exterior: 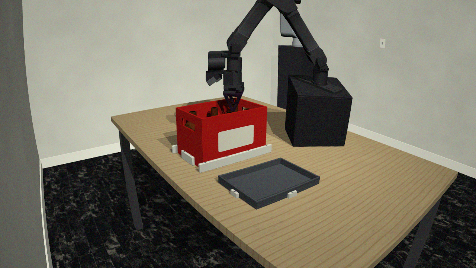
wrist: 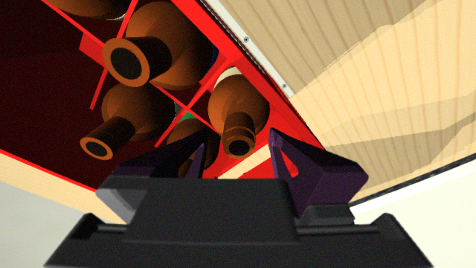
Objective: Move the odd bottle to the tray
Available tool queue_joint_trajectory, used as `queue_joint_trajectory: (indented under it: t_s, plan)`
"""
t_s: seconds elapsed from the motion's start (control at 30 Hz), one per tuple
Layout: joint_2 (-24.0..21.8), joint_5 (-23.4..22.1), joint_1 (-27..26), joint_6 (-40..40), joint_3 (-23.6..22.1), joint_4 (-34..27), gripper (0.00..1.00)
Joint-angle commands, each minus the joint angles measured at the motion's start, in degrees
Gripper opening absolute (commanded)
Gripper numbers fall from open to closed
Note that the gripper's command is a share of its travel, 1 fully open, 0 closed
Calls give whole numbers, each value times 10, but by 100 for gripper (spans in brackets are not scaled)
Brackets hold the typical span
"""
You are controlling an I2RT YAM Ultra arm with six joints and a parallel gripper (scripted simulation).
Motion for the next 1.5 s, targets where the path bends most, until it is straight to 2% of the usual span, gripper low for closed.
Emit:
queue_joint_trajectory:
  t_s: [0.0, 0.33, 0.37, 1.47]
  plan:
    - [-6, -1, 1, 3, -6, 6, 61]
    - [-6, -1, 1, 3, -6, 6, 61]
    - [-6, -1, 1, 3, -6, 6, 0]
    - [-6, 0, 1, 3, -6, 4, 0]
